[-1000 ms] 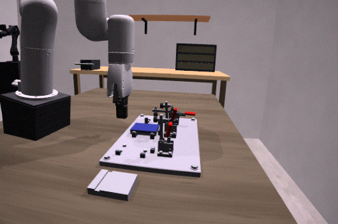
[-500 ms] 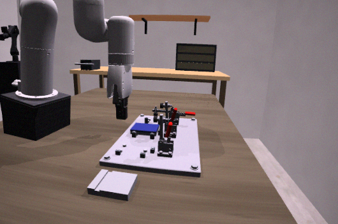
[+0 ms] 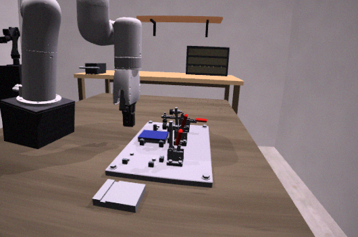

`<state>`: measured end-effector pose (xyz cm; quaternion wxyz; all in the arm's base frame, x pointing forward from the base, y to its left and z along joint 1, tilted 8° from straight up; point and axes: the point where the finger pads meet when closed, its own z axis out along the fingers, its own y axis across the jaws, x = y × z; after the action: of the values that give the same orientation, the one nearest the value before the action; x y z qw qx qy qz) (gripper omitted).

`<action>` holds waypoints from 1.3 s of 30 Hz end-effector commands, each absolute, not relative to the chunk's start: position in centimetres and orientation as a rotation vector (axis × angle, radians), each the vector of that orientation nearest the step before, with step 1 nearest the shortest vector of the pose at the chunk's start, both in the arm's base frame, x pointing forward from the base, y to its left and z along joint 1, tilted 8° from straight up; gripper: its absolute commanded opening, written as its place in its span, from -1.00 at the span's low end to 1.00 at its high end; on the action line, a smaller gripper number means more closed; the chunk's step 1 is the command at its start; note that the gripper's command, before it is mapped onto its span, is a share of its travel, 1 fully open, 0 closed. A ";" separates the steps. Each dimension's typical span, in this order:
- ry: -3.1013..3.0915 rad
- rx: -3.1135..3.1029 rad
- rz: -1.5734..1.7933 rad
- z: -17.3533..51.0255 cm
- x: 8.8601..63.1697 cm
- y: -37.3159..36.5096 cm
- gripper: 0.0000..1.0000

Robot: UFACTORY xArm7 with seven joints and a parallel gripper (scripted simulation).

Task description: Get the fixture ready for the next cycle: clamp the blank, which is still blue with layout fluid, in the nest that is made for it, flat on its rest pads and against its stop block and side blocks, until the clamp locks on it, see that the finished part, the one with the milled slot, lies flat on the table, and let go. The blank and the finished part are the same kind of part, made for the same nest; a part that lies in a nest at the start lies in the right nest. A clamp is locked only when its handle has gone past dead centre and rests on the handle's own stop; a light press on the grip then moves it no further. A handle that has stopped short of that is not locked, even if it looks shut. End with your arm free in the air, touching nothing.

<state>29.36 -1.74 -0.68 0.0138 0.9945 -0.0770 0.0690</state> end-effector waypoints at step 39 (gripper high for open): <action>-0.240 3.099 0.217 -3.6 30.0 -1.9 -1.00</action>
<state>29.83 -1.92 -3.65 0.0132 0.9946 -0.0777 0.0675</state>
